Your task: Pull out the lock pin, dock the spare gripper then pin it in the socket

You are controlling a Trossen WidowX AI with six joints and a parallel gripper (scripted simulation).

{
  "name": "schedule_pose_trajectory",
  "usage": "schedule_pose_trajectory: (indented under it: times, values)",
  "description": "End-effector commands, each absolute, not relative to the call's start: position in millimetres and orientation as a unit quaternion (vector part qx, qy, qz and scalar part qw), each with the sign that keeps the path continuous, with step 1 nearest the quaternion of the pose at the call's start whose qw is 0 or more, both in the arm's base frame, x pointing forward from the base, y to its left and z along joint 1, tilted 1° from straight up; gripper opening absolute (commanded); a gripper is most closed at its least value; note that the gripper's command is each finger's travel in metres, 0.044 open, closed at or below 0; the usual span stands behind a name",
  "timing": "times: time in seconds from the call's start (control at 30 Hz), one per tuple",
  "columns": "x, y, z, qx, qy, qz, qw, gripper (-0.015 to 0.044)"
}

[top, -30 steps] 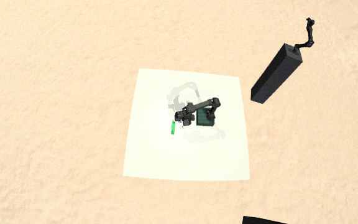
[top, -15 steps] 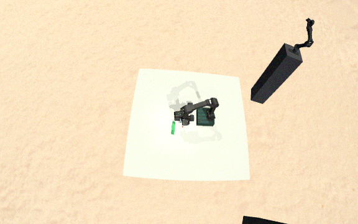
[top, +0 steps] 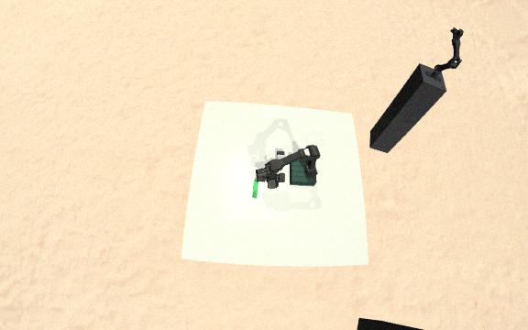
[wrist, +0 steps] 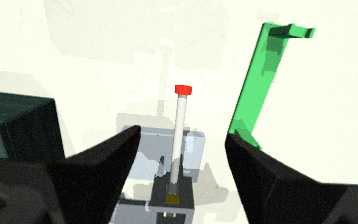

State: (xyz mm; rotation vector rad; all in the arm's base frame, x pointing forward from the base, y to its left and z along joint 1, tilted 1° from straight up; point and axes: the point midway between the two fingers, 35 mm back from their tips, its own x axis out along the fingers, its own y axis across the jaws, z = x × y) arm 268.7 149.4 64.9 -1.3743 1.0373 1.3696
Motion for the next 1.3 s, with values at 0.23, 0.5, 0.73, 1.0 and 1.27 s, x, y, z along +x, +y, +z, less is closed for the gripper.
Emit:
schedule_pose_trajectory:
  times: [0.23,0.5,0.73,1.0,1.27]
  values:
    - [268,151,43,-0.553,0.423,0.557,0.452,0.03]
    - [268,152,30,-0.553,0.423,0.557,0.452,0.03]
    - [268,153,19,-0.553,0.423,0.557,0.452,0.03]
    - [268,153,10,-0.553,0.423,0.557,0.452,0.03]
    - [268,153,10,-0.553,0.423,0.557,0.452,0.0221]
